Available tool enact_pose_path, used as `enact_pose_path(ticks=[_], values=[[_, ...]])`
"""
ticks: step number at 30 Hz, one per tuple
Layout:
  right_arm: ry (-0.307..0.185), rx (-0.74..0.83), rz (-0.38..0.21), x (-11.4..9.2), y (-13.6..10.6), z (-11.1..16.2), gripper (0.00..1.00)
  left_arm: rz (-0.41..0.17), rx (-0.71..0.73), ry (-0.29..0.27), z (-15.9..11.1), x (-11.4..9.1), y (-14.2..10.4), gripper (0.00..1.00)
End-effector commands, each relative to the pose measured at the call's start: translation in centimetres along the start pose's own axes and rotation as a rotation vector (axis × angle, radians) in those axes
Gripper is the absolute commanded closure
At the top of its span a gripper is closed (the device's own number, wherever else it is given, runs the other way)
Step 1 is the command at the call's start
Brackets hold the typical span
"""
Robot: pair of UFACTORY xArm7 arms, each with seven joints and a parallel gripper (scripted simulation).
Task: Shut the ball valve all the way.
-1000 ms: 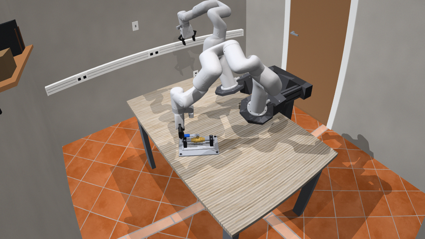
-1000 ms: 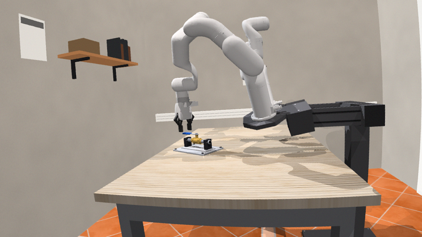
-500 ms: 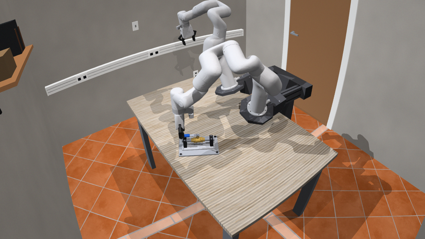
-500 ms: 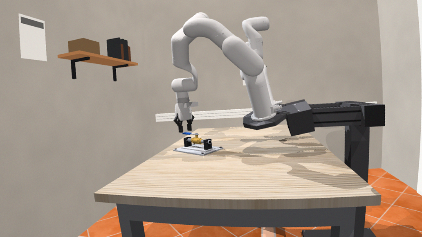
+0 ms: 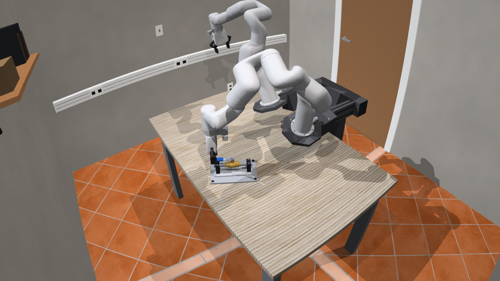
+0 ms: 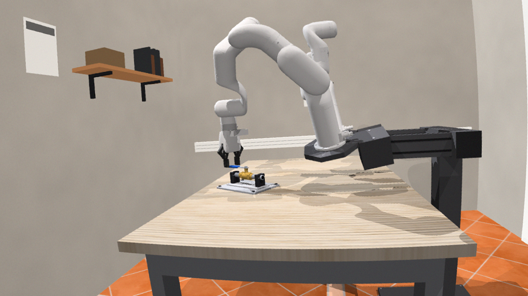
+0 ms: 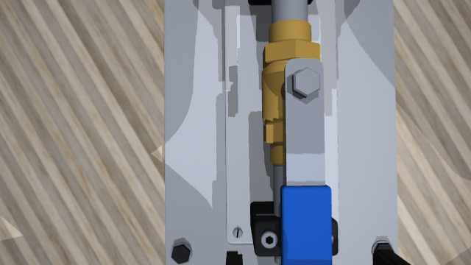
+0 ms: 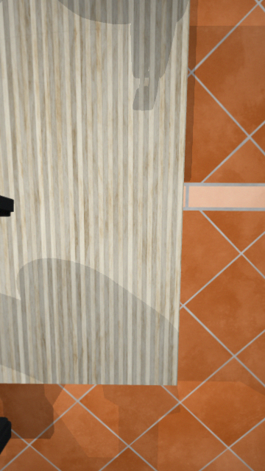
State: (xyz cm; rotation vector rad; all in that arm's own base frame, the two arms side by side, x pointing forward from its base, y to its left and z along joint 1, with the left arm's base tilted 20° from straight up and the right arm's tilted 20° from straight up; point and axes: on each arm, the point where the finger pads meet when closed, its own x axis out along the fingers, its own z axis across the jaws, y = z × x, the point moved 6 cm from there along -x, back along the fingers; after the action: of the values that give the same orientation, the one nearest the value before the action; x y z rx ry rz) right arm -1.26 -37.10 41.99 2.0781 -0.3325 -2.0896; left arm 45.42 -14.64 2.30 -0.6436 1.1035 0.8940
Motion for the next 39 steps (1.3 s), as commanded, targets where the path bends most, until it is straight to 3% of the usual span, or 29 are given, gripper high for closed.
enact_pose_path(ticks=[1,39], values=[[0.0,0.001,0.004,-0.1,0.1,0.0,0.0,-0.004,0.0,0.0,0.0,0.1,-0.2,0.31],[0.0,0.001,0.004,-0.1,0.1,0.0,0.0,-0.004,0.0,0.0,0.0,1.2,-0.2,0.31]])
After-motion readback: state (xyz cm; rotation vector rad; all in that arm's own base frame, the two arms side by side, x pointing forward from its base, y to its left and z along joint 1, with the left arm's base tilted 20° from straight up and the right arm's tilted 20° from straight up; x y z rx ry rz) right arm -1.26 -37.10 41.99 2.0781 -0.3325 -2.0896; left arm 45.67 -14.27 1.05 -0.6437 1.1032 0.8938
